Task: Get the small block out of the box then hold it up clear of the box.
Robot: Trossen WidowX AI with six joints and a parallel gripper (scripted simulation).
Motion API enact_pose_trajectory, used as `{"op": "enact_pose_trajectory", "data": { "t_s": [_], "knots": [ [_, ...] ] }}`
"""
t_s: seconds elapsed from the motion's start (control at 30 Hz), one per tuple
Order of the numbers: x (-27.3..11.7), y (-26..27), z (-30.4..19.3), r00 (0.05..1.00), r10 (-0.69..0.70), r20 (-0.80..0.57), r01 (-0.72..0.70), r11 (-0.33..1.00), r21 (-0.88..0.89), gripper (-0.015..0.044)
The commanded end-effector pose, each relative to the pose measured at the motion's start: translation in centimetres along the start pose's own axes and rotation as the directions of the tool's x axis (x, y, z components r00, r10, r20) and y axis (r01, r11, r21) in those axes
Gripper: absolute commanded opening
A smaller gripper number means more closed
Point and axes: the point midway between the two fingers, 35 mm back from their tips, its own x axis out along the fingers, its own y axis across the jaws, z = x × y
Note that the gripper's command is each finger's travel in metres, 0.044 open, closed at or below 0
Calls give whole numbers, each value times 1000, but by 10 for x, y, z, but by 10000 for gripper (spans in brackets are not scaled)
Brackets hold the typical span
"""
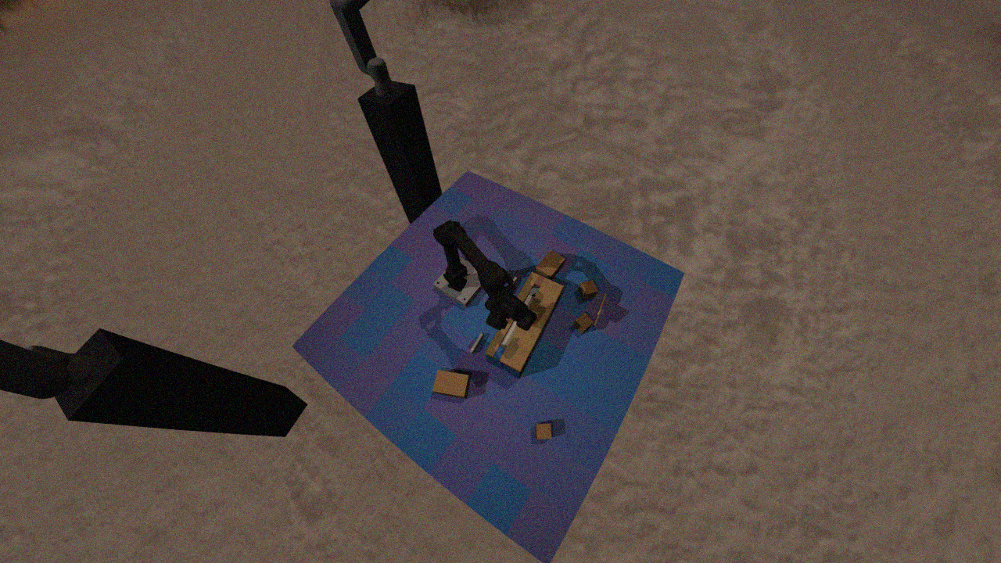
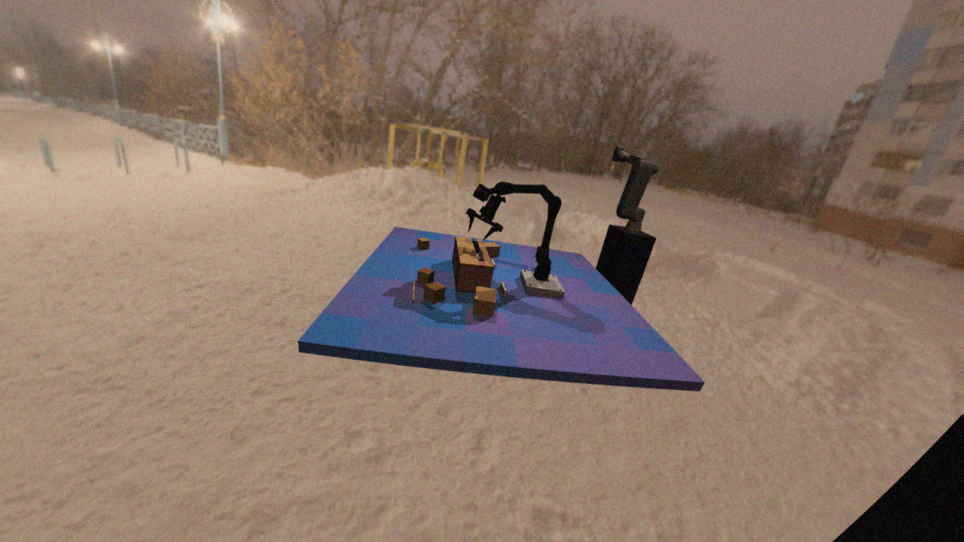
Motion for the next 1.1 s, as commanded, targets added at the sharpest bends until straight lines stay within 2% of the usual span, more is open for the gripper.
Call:
{"op": "enact_pose_trajectory", "data": {
  "t_s": [0.0, 0.53, 1.07],
  "knots": [
    [9, -63, -31, 903, -361, -232, 339, 932, -130, 400],
    [11, -63, -31, 903, -361, -232, 339, 932, -130, 400],
    [35, -69, -26, 903, -361, -232, 339, 932, -130, 400]
  ]
}}
